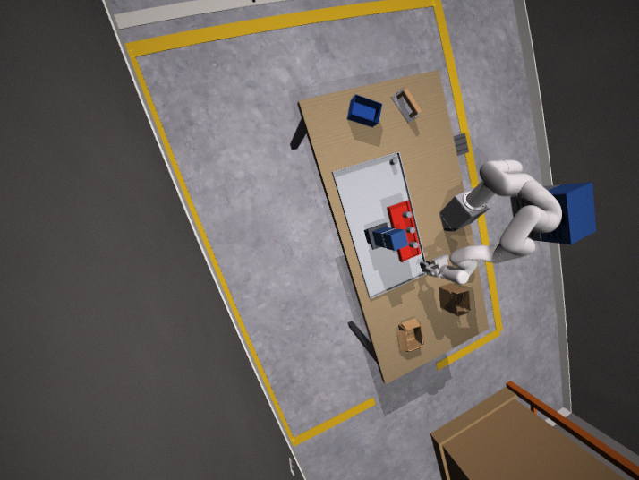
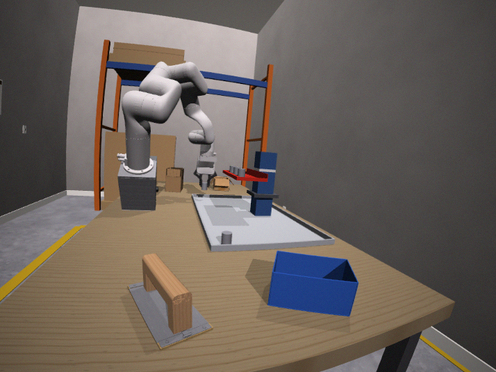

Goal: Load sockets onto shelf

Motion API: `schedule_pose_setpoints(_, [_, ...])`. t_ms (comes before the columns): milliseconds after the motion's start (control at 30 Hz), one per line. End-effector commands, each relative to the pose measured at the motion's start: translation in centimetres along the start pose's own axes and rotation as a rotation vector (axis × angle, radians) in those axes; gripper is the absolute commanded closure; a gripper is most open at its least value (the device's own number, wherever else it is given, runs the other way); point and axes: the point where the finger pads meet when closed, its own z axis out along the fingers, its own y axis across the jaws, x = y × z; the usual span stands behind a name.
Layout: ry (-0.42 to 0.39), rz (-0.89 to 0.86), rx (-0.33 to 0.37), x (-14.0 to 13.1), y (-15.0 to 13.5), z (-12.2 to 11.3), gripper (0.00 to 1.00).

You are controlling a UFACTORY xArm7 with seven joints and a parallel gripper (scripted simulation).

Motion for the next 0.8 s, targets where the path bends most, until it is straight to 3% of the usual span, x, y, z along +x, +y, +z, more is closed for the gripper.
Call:
schedule_pose_setpoints(0, [-0.004, 0.0, 0.003, -0.2, 0.0, -0.6, 1.0])
schedule_pose_setpoints(267, [-0.004, 0.0, 0.003, -0.2, 0.5, -1.7, 1.0])
schedule_pose_setpoints(767, [-0.004, 0.0, 0.003, -0.2, 2.1, -6.2, 1.0])
